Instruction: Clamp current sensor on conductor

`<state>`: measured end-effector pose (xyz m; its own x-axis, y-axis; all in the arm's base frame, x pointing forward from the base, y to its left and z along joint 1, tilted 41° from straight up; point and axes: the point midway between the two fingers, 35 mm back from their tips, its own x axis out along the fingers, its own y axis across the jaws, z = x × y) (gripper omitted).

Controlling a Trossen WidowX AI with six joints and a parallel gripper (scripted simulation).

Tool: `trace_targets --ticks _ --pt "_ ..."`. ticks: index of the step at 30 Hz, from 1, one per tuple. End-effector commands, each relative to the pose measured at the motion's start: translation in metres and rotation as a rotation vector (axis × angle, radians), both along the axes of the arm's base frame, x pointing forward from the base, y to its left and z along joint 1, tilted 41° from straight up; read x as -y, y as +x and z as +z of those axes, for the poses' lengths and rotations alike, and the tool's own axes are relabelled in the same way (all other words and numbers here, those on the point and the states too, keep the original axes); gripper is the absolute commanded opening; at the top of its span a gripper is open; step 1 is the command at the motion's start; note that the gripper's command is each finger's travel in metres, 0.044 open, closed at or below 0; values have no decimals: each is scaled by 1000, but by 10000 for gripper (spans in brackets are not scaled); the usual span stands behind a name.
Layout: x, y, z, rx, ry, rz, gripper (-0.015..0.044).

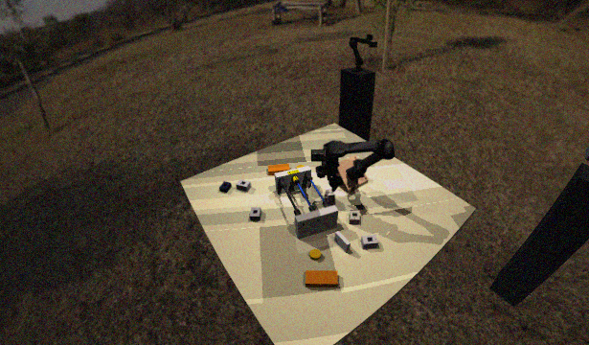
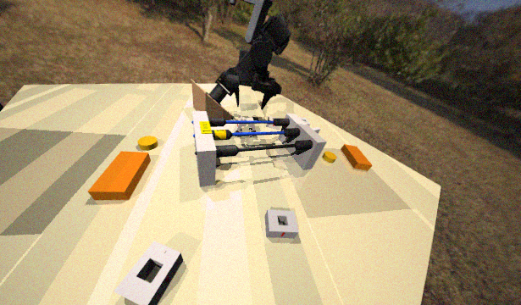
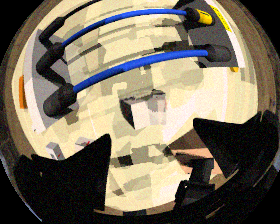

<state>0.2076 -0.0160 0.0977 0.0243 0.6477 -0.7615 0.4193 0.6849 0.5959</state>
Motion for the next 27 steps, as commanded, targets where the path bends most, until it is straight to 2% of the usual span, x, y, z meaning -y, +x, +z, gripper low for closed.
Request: trace_targets --ticks 1,27 --pt "-5 -1 -3 1 3 -3 440" --pt "-33 0 -35 2 4 -3 440"
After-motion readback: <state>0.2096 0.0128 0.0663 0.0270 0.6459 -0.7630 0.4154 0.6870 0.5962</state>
